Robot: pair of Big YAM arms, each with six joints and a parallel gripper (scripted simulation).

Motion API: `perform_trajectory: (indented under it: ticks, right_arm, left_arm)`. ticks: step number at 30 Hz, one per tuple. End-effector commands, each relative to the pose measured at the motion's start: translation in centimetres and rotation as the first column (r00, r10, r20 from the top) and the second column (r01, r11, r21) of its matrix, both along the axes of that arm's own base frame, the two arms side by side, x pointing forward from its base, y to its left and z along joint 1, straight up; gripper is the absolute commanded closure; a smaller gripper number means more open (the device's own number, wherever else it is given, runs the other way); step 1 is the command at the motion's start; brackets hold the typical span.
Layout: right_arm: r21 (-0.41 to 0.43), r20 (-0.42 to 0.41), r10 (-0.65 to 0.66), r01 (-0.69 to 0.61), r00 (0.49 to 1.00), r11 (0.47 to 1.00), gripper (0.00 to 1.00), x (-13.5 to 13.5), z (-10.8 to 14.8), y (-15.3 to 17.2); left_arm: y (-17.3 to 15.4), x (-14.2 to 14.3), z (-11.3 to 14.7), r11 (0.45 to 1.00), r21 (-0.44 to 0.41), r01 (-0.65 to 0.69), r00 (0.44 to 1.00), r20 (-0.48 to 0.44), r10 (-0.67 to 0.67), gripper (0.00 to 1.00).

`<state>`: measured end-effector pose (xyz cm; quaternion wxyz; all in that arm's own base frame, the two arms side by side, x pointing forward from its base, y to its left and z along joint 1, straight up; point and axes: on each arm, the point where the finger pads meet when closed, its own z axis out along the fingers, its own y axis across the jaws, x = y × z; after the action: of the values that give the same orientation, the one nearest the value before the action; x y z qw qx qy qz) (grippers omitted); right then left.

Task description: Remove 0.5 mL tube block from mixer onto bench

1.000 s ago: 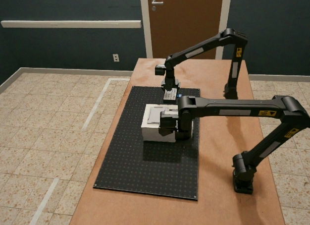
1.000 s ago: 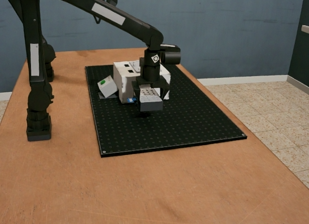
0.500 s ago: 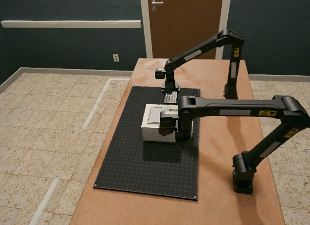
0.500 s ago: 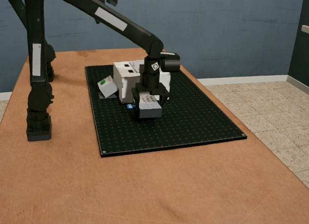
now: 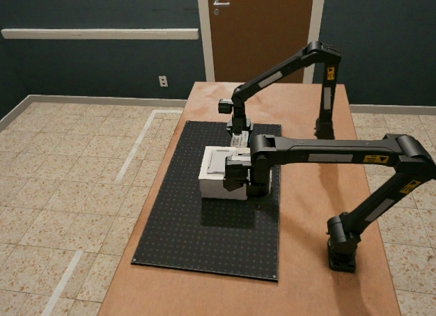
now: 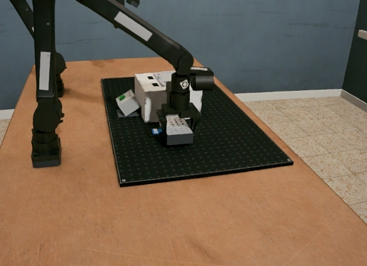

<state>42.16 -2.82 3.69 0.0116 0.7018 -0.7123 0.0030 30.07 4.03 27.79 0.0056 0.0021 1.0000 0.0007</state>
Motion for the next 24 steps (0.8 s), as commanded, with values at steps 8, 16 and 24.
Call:
perform_trajectory:
  ticks: [8, 16, 24]
  right_arm:
    - [0.004, 0.072, 0.01, -0.01, 0.997, 1.0, 1.0, 1.5, 1.0, 0.4]
    - [0.005, 0.077, -0.008, 0.008, 0.997, 1.0, 1.0, 2.3, 0.3, 0.5]
    - [-0.004, 0.101, -0.013, 0.014, 0.995, 1.0, 1.0, 3.0, 2.2, 0.1]
  left_arm:
    - [0.0, 1.2, 2.8, 1.0, 0.006, 0.009, 0.998, 0.058, -0.01, 1.0]
    - [0.0, 0.6, 1.5, 1.0, 0.002, 0.009, 1.0, 0.026, -0.009, 1.0]
    - [-0.1, 0.1, 0.5, 1.0, -0.001, 0.009, 1.0, 0.001, -0.009, 1.0]
